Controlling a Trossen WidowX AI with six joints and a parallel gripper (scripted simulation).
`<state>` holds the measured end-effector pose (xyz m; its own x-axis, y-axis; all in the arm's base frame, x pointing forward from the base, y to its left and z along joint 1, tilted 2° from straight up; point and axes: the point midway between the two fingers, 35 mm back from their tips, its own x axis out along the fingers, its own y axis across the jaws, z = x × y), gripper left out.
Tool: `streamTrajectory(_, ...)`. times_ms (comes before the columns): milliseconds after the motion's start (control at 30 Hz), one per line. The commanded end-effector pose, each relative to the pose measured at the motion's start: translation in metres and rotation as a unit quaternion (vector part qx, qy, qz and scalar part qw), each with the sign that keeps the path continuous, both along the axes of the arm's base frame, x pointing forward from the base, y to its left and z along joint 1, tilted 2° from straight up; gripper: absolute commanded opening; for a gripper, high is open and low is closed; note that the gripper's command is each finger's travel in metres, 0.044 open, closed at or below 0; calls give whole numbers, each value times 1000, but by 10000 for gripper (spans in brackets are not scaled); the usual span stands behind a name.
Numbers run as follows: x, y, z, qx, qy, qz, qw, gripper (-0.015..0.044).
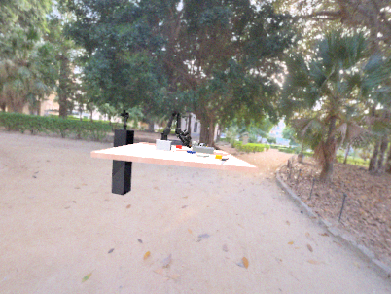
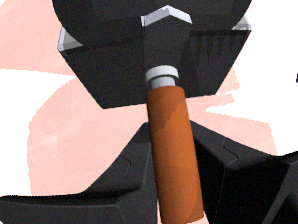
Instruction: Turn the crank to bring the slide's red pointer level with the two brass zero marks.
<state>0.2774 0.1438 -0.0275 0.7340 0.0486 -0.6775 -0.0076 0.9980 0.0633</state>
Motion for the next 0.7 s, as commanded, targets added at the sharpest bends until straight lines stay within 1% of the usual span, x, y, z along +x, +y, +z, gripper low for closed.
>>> streamTrajectory(0, 0, -9, -1, -8, 1, -11, 1000, 0)
streamTrajectory(667, 0, -23, 7, -9, 1, -11, 1000, 0)
